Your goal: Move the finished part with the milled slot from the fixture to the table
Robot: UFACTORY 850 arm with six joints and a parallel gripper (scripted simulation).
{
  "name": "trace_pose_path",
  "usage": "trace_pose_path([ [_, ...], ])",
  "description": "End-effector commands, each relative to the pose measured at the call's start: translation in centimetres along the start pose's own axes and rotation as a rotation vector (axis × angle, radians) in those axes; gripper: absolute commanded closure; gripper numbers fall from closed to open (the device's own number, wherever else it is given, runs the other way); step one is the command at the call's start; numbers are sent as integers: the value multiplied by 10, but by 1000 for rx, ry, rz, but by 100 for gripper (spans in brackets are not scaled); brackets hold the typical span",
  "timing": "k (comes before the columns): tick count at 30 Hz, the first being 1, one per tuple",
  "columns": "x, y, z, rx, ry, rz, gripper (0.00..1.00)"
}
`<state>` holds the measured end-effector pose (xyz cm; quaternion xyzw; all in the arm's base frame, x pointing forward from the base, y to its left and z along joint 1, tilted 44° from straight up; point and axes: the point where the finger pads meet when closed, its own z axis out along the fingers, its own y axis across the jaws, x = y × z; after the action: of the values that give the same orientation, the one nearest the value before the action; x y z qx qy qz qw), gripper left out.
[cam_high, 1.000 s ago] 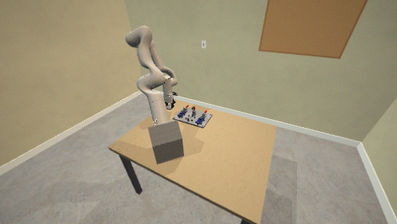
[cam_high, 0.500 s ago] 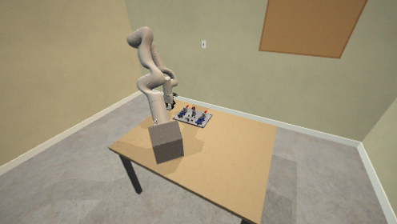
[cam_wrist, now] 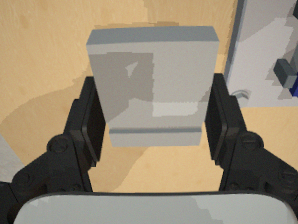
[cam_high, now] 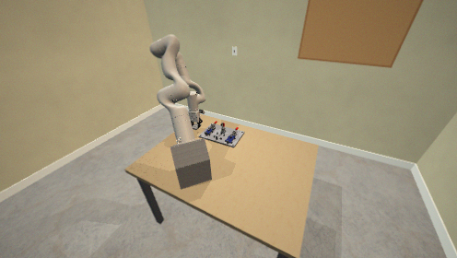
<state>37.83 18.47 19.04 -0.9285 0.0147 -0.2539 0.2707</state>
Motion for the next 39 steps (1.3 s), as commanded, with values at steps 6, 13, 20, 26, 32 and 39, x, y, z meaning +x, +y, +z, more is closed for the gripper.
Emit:
trace_pose_path([
  [6, 0, 0, 18, 0, 2, 0, 100],
  [13, 0, 0, 34, 0, 2, 0, 100],
  [20, 0, 0, 42, 0, 2, 0, 100],
  [26, 0, 0, 46, 0, 2, 0, 100],
  [32, 0, 0, 47, 0, 2, 0, 100],
  [39, 0, 0, 47, 0, 2, 0, 100],
])
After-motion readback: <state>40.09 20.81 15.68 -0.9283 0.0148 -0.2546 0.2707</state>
